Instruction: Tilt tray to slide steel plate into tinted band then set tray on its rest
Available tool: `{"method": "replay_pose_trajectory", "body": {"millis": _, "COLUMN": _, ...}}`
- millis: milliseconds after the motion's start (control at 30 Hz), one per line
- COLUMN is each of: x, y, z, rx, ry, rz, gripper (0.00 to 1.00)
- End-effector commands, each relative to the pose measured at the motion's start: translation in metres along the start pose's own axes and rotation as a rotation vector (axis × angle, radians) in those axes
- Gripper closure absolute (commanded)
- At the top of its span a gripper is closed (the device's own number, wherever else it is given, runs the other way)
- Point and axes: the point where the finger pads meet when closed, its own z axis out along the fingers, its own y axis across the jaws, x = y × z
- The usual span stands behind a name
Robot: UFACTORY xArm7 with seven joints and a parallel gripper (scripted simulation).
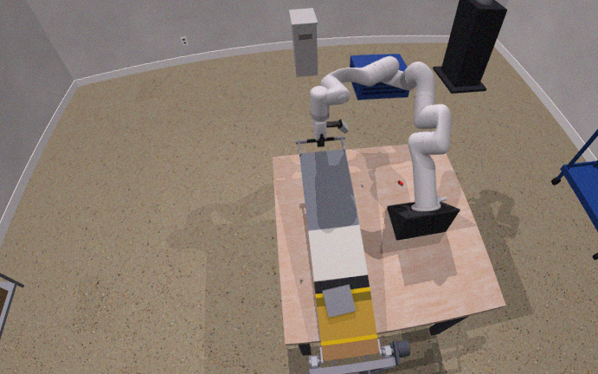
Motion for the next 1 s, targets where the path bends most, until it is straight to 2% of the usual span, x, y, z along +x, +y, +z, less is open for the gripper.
{"method": "replay_pose_trajectory", "body": {"millis": 0, "x": -0.002, "y": 0.001, "z": -0.005, "rx": 0.0, "ry": -0.006, "rz": -0.001, "gripper": 1.0}}
{"method": "replay_pose_trajectory", "body": {"millis": 233, "x": -0.002, "y": 0.001, "z": -0.007, "rx": 0.0, "ry": -0.006, "rz": -0.001, "gripper": 1.0}}
{"method": "replay_pose_trajectory", "body": {"millis": 300, "x": -0.001, "y": 0.005, "z": -0.029, "rx": 0.0, "ry": -0.006, "rz": -0.001, "gripper": 1.0}}
{"method": "replay_pose_trajectory", "body": {"millis": 400, "x": -0.001, "y": 0.017, "z": -0.08, "rx": 0.0, "ry": -0.006, "rz": -0.001, "gripper": 1.0}}
{"method": "replay_pose_trajectory", "body": {"millis": 433, "x": -0.001, "y": 0.018, "z": -0.085, "rx": 0.0, "ry": -0.006, "rz": -0.001, "gripper": 1.0}}
{"method": "replay_pose_trajectory", "body": {"millis": 500, "x": -0.001, "y": 0.013, "z": -0.066, "rx": 0.0, "ry": -0.006, "rz": -0.001, "gripper": 1.0}}
{"method": "replay_pose_trajectory", "body": {"millis": 600, "x": -0.002, "y": 0.003, "z": -0.015, "rx": 0.0, "ry": -0.006, "rz": -0.001, "gripper": 1.0}}
{"method": "replay_pose_trajectory", "body": {"millis": 800, "x": -0.002, "y": 0.002, "z": -0.01, "rx": 0.0, "ry": -0.006, "rz": -0.001, "gripper": 1.0}}
{"method": "replay_pose_trajectory", "body": {"millis": 833, "x": -0.002, "y": 0.0, "z": -0.002, "rx": 0.0, "ry": -0.006, "rz": -0.001, "gripper": 1.0}}
{"method": "replay_pose_trajectory", "body": {"millis": 967, "x": -0.002, "y": 0.001, "z": -0.003, "rx": 0.0, "ry": -0.006, "rz": -0.001, "gripper": 1.0}}
